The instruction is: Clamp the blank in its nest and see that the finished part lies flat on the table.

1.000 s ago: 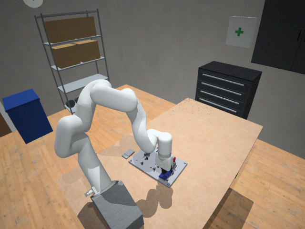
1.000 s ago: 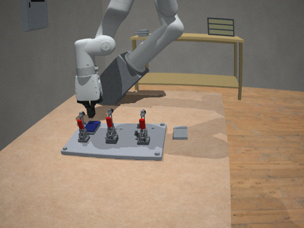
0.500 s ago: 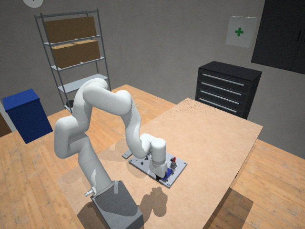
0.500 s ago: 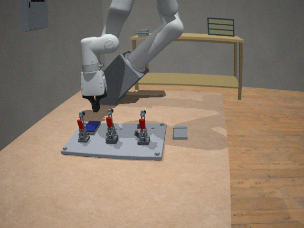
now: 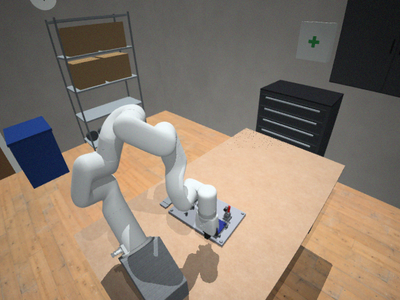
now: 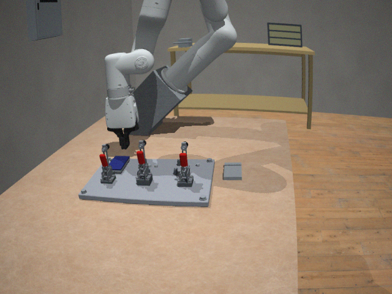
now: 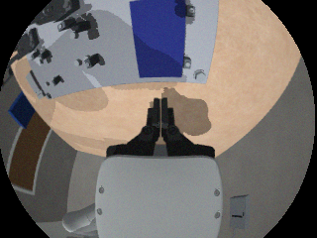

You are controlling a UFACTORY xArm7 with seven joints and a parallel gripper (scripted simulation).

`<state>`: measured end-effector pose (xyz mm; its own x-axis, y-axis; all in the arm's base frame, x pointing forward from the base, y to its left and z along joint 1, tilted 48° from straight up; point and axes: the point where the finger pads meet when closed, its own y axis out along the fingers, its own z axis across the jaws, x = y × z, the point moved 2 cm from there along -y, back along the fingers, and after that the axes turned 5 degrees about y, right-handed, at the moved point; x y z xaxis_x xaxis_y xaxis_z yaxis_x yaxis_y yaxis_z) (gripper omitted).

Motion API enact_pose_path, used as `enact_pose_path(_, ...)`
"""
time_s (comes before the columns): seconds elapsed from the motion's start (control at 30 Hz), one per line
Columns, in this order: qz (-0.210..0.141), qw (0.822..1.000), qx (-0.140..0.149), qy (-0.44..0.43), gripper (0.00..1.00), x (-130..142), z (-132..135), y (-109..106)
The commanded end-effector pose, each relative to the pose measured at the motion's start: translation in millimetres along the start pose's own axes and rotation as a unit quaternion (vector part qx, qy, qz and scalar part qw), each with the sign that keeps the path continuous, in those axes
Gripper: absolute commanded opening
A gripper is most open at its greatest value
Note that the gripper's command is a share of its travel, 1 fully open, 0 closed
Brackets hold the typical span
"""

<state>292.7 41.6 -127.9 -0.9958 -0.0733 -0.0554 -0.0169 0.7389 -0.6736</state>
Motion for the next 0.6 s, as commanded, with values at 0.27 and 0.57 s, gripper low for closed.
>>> enact_pose_path(0.27,0.0,1.0,0.001,0.0,0.0,-0.3,0.5,17.2)
enact_pose_path(0.57,0.0,1.0,0.001,0.0,0.0,-0.3,0.5,17.2)
